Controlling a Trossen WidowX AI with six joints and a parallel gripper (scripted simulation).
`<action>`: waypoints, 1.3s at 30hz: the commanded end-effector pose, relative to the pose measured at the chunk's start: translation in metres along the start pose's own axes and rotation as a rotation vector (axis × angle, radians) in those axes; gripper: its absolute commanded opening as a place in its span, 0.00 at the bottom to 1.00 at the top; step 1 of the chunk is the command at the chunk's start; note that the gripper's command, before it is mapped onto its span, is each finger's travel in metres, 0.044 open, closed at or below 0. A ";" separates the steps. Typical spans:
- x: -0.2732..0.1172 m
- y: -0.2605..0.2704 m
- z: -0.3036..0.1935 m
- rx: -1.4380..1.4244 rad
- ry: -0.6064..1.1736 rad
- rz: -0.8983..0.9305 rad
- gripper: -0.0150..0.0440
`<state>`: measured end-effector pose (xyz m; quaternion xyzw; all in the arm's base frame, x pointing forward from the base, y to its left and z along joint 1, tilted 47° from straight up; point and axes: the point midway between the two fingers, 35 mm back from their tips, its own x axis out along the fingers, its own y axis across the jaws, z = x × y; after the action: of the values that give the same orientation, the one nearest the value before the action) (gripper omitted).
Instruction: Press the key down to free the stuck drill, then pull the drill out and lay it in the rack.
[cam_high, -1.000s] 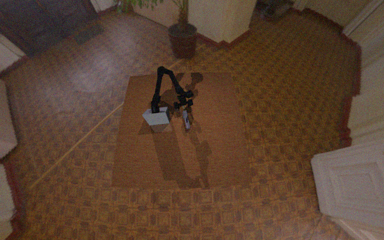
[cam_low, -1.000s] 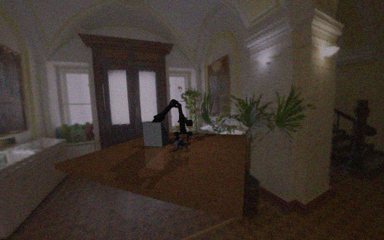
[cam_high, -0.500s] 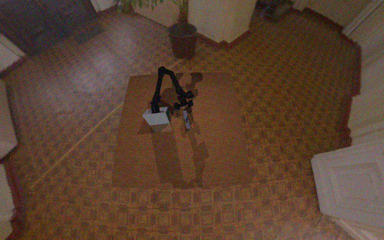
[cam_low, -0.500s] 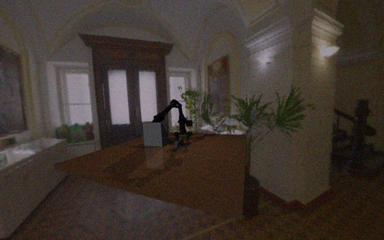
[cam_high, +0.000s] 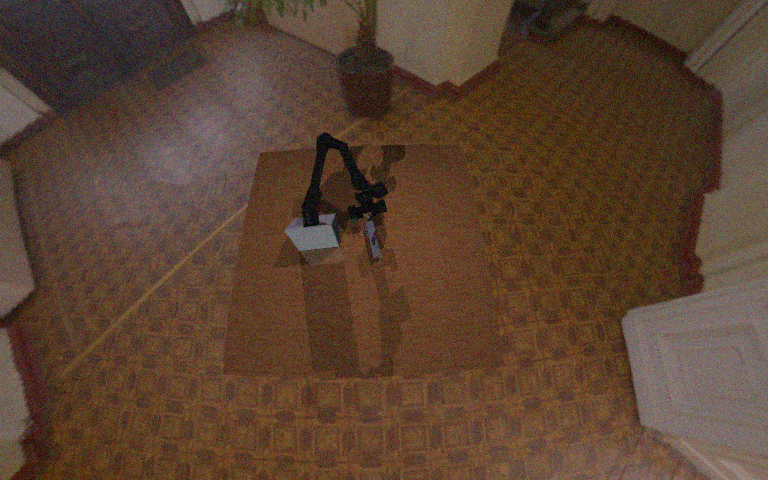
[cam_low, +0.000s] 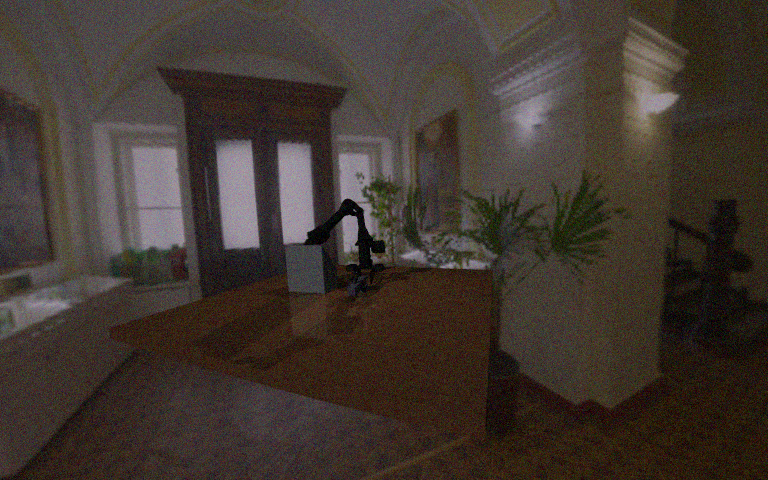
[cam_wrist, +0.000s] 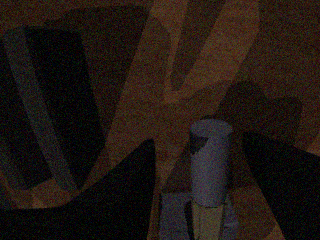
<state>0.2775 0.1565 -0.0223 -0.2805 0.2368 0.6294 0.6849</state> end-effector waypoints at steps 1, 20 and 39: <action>0.000 0.000 0.000 0.000 0.000 0.000 0.47; -0.003 0.002 0.000 -0.004 -0.002 0.004 0.25; -0.003 0.001 0.024 -0.004 -0.003 0.003 0.25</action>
<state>0.2755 0.1674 -0.0070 -0.2808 0.2332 0.6332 0.6825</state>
